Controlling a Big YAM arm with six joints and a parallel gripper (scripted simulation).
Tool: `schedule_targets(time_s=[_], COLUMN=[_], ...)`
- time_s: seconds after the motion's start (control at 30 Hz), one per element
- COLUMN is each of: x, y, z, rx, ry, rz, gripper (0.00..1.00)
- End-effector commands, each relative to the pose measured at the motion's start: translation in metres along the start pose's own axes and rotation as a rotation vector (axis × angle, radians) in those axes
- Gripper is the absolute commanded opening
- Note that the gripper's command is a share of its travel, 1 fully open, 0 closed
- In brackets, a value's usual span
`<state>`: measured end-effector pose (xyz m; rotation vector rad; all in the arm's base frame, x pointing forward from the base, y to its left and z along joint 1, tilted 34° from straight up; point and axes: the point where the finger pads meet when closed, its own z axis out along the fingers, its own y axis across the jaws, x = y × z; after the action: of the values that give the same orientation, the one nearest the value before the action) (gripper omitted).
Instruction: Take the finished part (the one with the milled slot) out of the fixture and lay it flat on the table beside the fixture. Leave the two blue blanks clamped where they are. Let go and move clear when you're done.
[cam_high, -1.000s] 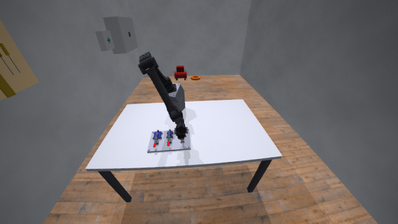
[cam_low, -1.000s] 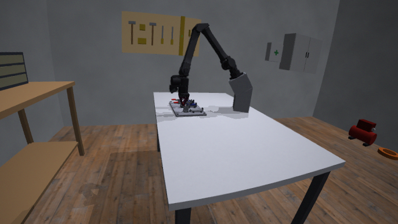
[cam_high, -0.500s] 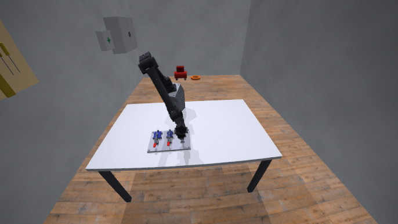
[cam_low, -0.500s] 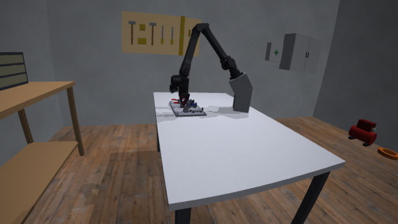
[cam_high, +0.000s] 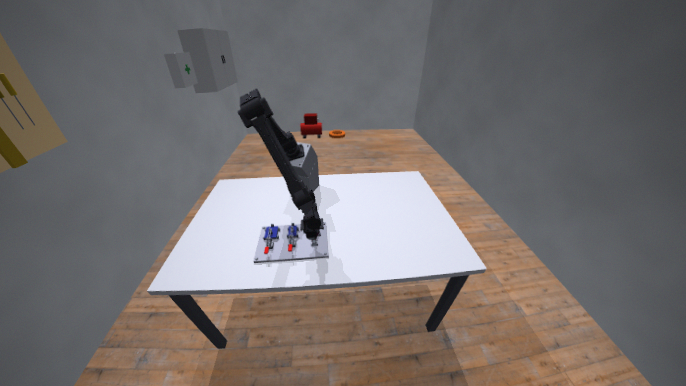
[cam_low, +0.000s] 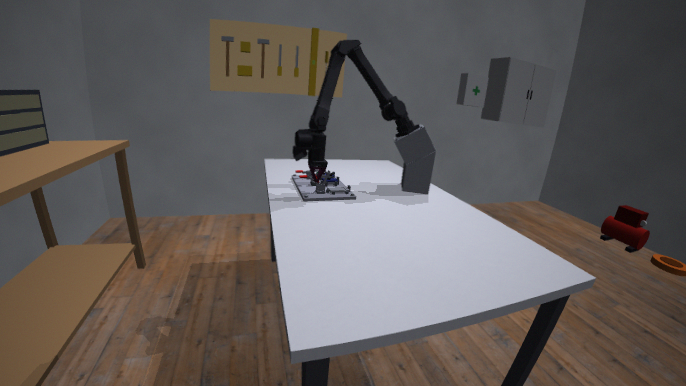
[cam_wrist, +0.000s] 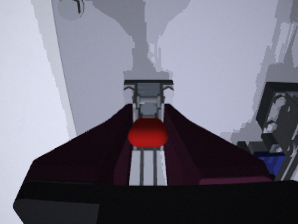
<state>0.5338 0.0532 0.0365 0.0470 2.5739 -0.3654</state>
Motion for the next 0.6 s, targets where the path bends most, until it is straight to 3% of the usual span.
schedule_targets(time_s=[0.0, 0.57], x=[0.018, 0.029], y=[0.005, 0.006], z=[-0.01, -0.006], rx=[-0.003, -0.001], ry=[0.02, 0.045], rz=[-0.008, -0.02], gripper=[0.0, 0.0])
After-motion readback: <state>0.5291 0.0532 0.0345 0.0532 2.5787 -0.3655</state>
